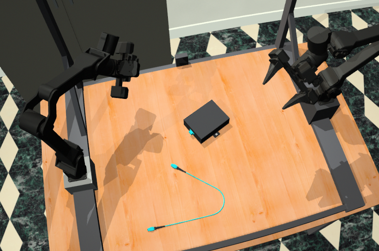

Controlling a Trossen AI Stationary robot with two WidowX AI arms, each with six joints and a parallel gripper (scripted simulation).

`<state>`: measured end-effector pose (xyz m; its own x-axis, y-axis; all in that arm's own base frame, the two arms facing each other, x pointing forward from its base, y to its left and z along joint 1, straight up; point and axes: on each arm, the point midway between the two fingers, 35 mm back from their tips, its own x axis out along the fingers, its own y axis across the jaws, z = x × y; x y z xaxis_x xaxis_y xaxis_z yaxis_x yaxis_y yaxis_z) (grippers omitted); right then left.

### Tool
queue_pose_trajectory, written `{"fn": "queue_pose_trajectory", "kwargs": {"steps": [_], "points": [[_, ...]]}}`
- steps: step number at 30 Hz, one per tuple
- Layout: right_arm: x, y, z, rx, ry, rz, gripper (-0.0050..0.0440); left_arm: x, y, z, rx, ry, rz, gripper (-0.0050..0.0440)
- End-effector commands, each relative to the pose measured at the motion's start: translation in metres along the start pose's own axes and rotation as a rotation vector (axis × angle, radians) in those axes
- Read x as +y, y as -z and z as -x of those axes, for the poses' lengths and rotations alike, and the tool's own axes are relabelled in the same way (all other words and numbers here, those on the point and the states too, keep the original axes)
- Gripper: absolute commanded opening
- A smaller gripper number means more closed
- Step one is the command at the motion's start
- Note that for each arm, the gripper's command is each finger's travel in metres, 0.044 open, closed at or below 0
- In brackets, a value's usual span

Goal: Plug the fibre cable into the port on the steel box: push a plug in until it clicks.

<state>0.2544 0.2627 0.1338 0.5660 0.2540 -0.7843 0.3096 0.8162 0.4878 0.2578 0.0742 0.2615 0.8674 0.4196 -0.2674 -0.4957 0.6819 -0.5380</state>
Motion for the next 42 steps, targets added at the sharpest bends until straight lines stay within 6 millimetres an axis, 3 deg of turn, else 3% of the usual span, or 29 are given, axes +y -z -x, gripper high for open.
{"fn": "queue_pose_trajectory", "kwargs": {"steps": [1,18,24,32,34,38,42], "points": [[0.005,-0.003,0.005,-0.005,-0.02,-0.006,0.0,-0.003,-0.005,0.002,-0.011,0.009,0.005,0.044],[0.005,-0.003,0.005,-0.005,-0.02,-0.006,0.0,-0.003,-0.005,0.002,-0.011,0.009,0.005,0.044],[-0.01,-0.015,-0.008,-0.028,0.028,0.072,0.0144,-0.009,-0.009,-0.01,-0.004,0.008,-0.034,0.044],[-0.057,-0.075,-0.035,-0.098,0.17,0.326,0.0336,-0.015,-0.004,-0.07,0.062,-0.017,-0.206,0.044],[-0.057,-0.075,-0.035,-0.098,0.17,0.326,0.0336,-0.015,-0.004,-0.07,0.062,-0.017,-0.206,0.044],[-0.085,-0.103,-0.045,-0.105,0.255,0.475,0.0432,-0.012,0.003,-0.104,0.097,-0.025,-0.289,0.044],[-0.109,-0.122,-0.05,-0.097,0.32,0.585,0.044,-0.007,0.009,-0.129,0.125,-0.029,-0.35,0.044]]}}
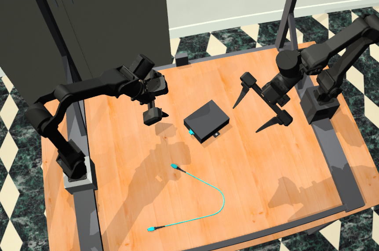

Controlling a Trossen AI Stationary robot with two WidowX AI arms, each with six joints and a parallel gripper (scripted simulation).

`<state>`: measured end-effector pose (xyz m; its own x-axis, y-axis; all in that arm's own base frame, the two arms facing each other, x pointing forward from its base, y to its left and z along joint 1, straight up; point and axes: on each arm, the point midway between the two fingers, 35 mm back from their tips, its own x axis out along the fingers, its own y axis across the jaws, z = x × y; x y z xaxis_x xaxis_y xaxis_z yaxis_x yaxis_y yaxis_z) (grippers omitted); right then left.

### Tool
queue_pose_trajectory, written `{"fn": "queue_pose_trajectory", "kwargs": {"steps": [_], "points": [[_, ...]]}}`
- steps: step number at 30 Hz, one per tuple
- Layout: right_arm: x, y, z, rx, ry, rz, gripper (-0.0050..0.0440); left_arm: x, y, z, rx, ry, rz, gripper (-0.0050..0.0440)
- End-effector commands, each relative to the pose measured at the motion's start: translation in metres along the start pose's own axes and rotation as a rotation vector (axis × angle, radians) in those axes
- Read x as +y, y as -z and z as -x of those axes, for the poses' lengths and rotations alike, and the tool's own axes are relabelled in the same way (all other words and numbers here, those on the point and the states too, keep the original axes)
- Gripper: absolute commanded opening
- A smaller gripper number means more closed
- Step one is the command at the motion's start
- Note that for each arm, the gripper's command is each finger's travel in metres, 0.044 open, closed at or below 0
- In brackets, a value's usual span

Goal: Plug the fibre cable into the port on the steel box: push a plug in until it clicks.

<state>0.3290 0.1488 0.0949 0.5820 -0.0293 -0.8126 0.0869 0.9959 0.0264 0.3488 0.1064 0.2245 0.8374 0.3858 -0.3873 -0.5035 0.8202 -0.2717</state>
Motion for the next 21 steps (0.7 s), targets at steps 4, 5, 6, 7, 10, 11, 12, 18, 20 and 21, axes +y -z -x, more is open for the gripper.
{"fn": "queue_pose_trajectory", "kwargs": {"steps": [4,5,6,7,10,11,12,18,20,21], "points": [[-0.051,-0.014,-0.025,0.004,0.097,0.228,0.044,0.001,-0.004,-0.049,0.023,0.005,-0.103,0.044],[-0.058,-0.014,-0.028,0.01,0.111,0.258,0.044,0.002,-0.003,-0.054,0.029,0.005,-0.115,0.044],[-0.065,-0.015,-0.031,0.016,0.124,0.288,0.044,0.004,-0.001,-0.06,0.034,0.005,-0.127,0.044],[-0.072,-0.016,-0.033,0.024,0.137,0.317,0.044,0.005,0.0,-0.065,0.04,0.005,-0.139,0.044],[-0.08,-0.016,-0.036,0.037,0.149,0.385,0.044,0.007,0.002,-0.071,0.046,0.005,-0.152,0.044],[-0.091,-0.016,-0.039,0.049,0.168,0.421,0.044,0.008,0.005,-0.079,0.054,0.005,-0.168,0.044],[-0.101,-0.016,-0.042,0.06,0.186,0.447,0.044,0.01,0.007,-0.085,0.06,0.006,-0.181,0.044],[-0.146,-0.014,-0.054,0.133,0.251,0.613,0.044,0.019,0.018,-0.11,0.086,0.009,-0.235,0.044],[-0.16,-0.012,-0.056,0.16,0.268,0.67,0.044,0.022,0.021,-0.117,0.093,0.01,-0.249,0.044],[-0.168,-0.011,-0.057,0.175,0.275,0.699,0.044,0.023,0.023,-0.12,0.096,0.01,-0.256,0.044]]}}
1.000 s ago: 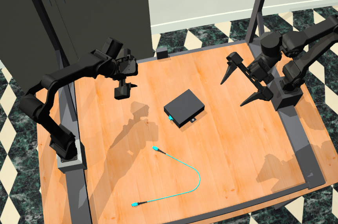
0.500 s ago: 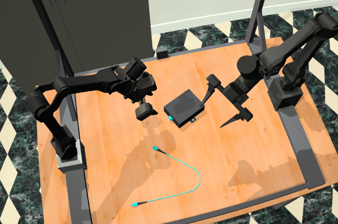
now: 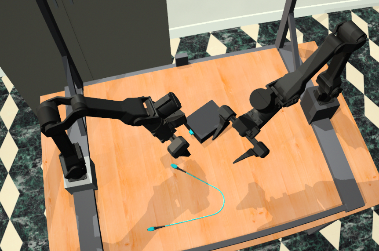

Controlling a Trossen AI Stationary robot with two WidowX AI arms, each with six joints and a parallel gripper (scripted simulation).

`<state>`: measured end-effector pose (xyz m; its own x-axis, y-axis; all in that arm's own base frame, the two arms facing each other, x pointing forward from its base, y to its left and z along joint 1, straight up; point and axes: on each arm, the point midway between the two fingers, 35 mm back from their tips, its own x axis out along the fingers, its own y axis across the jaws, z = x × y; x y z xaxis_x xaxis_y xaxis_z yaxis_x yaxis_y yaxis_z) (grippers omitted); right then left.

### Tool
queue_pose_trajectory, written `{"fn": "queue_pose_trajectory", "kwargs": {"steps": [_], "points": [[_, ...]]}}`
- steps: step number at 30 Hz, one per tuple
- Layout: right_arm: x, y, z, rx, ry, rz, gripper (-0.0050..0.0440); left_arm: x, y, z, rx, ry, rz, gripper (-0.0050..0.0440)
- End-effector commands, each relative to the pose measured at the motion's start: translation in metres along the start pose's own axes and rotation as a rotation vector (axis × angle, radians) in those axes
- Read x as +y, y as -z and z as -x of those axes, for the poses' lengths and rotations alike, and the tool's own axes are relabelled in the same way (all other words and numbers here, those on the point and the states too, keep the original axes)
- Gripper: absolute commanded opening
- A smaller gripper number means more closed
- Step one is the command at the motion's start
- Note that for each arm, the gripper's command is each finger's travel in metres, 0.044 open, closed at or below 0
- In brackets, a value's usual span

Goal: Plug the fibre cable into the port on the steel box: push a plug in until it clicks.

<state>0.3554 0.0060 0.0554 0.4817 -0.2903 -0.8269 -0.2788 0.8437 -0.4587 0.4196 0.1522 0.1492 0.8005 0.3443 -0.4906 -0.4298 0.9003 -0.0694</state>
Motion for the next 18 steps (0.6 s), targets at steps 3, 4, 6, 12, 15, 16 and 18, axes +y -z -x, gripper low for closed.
{"fn": "queue_pose_trajectory", "kwargs": {"steps": [3,4,6,12,15,16,18], "points": [[-0.035,0.027,-0.022,0.064,0.045,0.198,0.044,0.005,-0.006,-0.022,-0.014,0.007,-0.043,0.044],[-0.035,0.027,-0.022,0.064,0.045,0.198,0.044,0.005,-0.006,-0.022,-0.014,0.007,-0.043,0.044],[-0.039,0.031,-0.025,0.077,0.044,0.252,0.044,0.006,-0.005,-0.024,-0.011,0.008,-0.048,0.044],[-0.071,0.07,-0.043,0.183,0.053,0.434,0.044,0.01,0.002,-0.038,0.002,0.011,-0.076,0.044],[-0.082,0.088,-0.049,0.226,0.044,0.519,0.044,0.011,0.004,-0.041,0.005,0.011,-0.082,0.044],[-0.086,0.093,-0.051,0.241,0.04,0.548,0.044,0.012,0.004,-0.042,0.006,0.012,-0.084,0.044],[-0.093,0.105,-0.054,0.27,0.03,0.604,0.044,0.012,0.005,-0.043,0.007,0.012,-0.086,0.044]]}}
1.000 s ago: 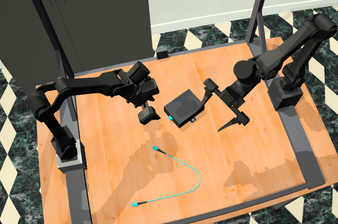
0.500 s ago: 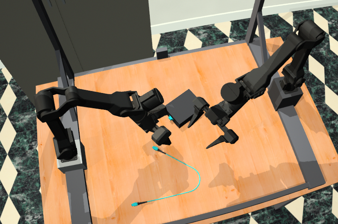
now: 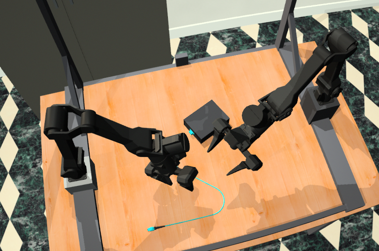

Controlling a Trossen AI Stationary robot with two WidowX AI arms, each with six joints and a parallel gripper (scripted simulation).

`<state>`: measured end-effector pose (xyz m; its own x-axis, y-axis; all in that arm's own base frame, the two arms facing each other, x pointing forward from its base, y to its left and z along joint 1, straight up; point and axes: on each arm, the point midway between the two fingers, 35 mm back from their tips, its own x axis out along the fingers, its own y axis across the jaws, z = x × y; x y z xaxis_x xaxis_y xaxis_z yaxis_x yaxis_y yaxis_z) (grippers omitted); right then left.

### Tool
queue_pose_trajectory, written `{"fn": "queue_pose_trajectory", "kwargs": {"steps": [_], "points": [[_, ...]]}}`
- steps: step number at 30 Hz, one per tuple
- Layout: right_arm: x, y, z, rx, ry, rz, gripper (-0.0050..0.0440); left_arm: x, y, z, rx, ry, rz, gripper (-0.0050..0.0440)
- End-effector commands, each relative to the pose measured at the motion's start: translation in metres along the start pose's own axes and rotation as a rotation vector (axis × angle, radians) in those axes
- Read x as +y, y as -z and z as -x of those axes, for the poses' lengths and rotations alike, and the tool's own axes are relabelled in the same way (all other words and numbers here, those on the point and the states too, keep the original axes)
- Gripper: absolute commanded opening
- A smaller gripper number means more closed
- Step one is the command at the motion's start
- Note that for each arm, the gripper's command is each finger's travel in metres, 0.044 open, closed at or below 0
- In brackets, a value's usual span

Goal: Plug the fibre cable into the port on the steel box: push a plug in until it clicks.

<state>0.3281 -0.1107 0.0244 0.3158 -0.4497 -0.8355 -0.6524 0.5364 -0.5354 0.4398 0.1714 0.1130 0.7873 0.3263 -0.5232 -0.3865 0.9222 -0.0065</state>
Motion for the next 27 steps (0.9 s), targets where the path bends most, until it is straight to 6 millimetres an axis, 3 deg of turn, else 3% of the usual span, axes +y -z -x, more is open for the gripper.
{"fn": "queue_pose_trajectory", "kwargs": {"steps": [1,4,17,24,27], "points": [[-0.005,0.029,-0.016,0.05,-0.003,0.139,0.044,0.002,-0.013,-0.002,-0.031,0.0,-0.008,0.044],[-0.005,0.036,-0.019,0.062,-0.009,0.168,0.044,0.002,-0.013,-0.003,-0.031,-0.001,-0.008,0.044],[0.009,0.127,-0.054,0.188,-0.163,0.578,0.044,0.002,-0.009,-0.003,-0.022,-0.001,-0.008,0.044],[0.039,0.144,-0.069,0.152,-0.269,0.785,0.044,0.001,-0.008,-0.002,-0.02,0.0,-0.007,0.044],[0.043,0.15,-0.071,0.15,-0.286,0.817,0.044,0.001,-0.008,-0.002,-0.02,0.0,-0.007,0.044]]}}
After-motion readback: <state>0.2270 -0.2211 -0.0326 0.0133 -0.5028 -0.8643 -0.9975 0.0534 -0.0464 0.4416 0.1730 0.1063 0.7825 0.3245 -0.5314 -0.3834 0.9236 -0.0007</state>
